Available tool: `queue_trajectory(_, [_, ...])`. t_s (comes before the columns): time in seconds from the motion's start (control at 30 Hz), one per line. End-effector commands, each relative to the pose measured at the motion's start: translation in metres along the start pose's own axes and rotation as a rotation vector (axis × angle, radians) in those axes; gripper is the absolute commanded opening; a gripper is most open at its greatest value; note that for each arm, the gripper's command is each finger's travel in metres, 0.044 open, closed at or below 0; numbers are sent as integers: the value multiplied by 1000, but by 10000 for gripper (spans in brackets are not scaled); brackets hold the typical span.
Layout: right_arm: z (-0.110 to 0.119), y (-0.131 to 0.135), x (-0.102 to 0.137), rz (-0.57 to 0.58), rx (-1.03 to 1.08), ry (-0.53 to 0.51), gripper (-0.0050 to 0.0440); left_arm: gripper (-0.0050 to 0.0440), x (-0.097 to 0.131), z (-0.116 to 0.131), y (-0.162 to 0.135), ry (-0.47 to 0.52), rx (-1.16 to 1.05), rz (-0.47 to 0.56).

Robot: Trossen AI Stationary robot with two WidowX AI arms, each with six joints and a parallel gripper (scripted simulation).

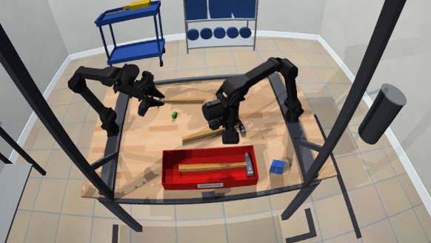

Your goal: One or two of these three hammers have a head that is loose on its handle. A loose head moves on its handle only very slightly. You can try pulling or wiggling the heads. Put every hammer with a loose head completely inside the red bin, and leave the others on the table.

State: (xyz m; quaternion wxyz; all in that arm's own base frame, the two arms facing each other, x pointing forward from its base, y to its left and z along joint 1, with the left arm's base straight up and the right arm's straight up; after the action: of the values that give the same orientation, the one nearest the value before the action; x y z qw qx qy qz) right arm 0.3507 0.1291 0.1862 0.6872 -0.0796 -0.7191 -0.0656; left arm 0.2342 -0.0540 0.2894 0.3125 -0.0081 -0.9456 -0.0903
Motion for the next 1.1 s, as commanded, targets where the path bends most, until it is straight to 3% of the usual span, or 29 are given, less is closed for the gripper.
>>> queue_trajectory(0.0, [-10, -27, 7, -37, 8, -65, 216, 173, 2, 9, 18, 32, 75, -101])
queue_trajectory(0.3, [-52, -116, -27, -35, -10, -96, 216, 173, -6, 45, 67, 213, 240, -452])
queue_trajectory(0.5, [-84, -178, -37, -41, -23, -162, 216, 173, -8, 69, 98, 349, 331, -651])
queue_trajectory(0.57, [-84, -178, -37, -41, -23, -162, 216, 173, -8, 69, 98, 349, 331, -651])
queue_trajectory(0.83, [-125, -272, -61, -42, -41, -227, 216, 173, -33, 87, 151, 455, 618, -716])
queue_trajectory(1.07, [-133, -293, -67, -42, -45, -238, 216, 173, -65, 111, 194, 557, 863, -672])
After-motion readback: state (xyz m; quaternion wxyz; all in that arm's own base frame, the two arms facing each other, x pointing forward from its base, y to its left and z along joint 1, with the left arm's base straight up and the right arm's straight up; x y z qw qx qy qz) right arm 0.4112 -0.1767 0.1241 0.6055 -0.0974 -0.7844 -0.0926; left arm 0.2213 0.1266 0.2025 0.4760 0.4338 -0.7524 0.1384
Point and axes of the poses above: on each arm, the point midway between the two fingers, 35 mm back from their tips, its own x axis back along the fingers, its own y axis across the jaws, z = x × y, the point moved 8 cm from there along x, back along the fingers, and after that the axes turned 8 degrees about -x, right-handed, at the moved point
